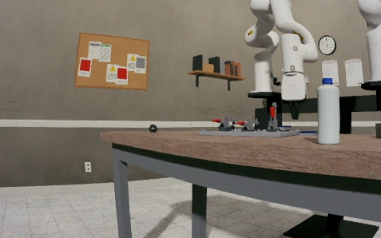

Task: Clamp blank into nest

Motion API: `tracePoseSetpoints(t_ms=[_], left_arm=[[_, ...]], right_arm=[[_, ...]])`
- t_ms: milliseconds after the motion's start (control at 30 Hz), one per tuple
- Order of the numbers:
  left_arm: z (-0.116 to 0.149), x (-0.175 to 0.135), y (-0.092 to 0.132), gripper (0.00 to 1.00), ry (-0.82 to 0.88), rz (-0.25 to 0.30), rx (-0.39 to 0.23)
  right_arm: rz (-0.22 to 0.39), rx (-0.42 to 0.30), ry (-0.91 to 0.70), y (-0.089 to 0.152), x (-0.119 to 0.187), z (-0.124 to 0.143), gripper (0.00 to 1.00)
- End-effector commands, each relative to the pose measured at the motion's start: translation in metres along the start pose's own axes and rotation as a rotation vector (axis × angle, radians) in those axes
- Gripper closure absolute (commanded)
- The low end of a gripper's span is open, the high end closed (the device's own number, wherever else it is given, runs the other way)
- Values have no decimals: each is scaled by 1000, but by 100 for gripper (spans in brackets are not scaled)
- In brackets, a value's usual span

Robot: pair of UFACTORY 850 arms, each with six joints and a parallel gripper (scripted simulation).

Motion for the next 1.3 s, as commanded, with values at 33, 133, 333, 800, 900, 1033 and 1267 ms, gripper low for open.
tracePoseSetpoints(t_ms=[33,133,333,800,900,1033,1267], left_arm=[[0,0,1,0,0,0,2],[0,0,1,0,0,0,2],[0,0,1,0,0,0,2],[0,0,1,0,0,0,2],[0,0,1,0,0,0,2],[0,0,1,0,0,0,2],[0,0,1,0,0,0,2]], right_arm=[[1,-2,0,2,0,1,100],[1,-2,0,2,1,1,100],[1,-2,0,2,1,1,100],[1,-2,0,42,1,1,52],[1,-2,0,66,1,1,52],[1,-2,0,98,1,1,52],[1,-2,0,132,1,1,52]])
Point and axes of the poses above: on each arm, the point where the finger pads meet when closed, its own y axis back along the fingers, its own x axis across the jaws, z = x × y, the point moved 7 cm from there along y, back along the fingers, and after that the axes turned 13 degrees about y, right-handed, at the moved point
